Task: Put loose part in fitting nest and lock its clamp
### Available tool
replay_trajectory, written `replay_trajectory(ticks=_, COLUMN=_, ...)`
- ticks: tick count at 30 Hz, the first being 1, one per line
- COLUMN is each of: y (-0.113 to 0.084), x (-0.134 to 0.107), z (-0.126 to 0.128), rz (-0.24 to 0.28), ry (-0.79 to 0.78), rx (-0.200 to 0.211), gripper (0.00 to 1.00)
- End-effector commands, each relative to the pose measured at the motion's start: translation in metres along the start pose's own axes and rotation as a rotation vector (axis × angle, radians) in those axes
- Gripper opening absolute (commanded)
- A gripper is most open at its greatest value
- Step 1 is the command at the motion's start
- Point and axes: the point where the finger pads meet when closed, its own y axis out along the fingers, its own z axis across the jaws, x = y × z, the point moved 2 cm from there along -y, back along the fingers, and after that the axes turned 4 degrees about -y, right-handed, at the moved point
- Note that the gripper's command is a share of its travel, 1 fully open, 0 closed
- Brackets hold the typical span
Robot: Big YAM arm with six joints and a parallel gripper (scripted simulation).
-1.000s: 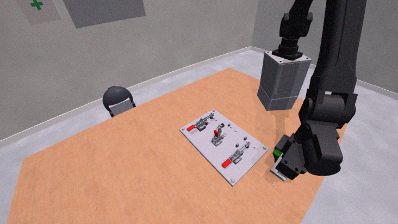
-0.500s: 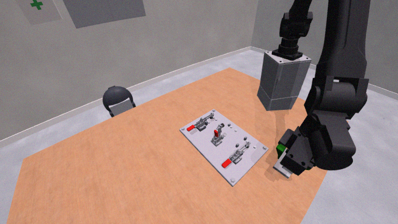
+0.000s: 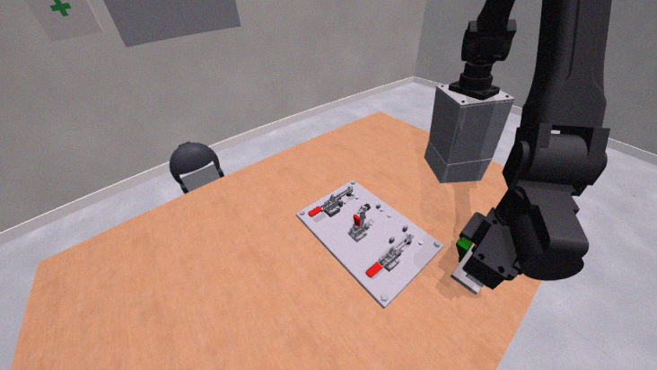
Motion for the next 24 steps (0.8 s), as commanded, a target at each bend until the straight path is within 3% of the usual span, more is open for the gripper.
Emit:
replay_trajectory(ticks=1, y=-0.001, x=-0.0009, z=0.0062, rz=0.0, ry=0.001, rx=-0.001, gripper=0.0)
replay_trajectory(ticks=24, y=-0.001, x=-0.0009, z=0.0062, rz=0.0, ry=0.035, rx=-0.001, gripper=0.0)
